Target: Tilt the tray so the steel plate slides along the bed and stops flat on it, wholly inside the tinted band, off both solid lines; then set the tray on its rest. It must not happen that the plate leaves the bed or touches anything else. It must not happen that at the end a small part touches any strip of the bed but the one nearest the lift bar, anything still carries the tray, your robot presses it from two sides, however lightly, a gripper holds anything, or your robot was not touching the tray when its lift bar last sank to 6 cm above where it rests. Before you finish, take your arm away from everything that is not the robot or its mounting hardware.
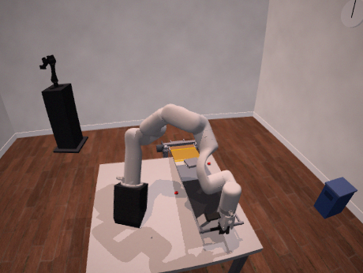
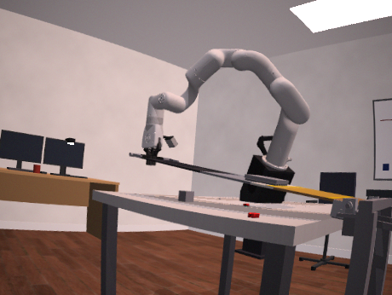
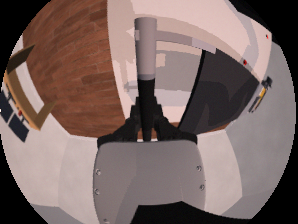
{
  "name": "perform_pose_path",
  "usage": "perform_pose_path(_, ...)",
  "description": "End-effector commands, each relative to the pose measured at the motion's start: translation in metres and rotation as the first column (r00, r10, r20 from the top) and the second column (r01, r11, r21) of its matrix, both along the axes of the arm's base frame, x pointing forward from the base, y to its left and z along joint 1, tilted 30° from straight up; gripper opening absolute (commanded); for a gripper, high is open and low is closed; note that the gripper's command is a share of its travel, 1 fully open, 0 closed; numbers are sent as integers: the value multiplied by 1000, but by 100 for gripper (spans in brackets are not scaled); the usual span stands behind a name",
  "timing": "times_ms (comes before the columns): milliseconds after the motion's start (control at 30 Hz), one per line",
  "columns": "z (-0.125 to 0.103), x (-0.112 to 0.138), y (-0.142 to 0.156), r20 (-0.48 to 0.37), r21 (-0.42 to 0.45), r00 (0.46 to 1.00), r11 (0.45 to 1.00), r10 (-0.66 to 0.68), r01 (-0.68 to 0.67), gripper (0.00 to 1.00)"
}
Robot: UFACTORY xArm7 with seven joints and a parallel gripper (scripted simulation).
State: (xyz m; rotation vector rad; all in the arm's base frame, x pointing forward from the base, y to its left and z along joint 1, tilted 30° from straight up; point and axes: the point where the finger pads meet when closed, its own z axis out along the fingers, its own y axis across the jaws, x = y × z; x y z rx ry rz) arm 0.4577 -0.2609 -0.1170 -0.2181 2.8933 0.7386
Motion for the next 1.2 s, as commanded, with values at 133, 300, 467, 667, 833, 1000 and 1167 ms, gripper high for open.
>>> perform_pose_path(133, 6, 0, -5, 3, -5, 1000, 1000, -2, 2, 0)
perform_pose_path(300, 10, 0, -7, 3, -5, 1000, 1000, -2, 2, 0)
perform_pose_path(467, 15, -1, -8, 3, -5, 1000, 1000, -2, 2, 0)
perform_pose_path(667, 15, -1, -9, 3, -5, 1000, 1000, -2, 2, 0)
perform_pose_path(833, 16, -1, -9, 3, -5, 1000, 1000, -2, 2, 0)
perform_pose_path(1000, 35, -4, -15, 3, -5, 1000, 1000, -2, 2, 0)
perform_pose_path(1167, 83, -11, -30, 3, -5, 1000, 1000, -2, 2, 0)
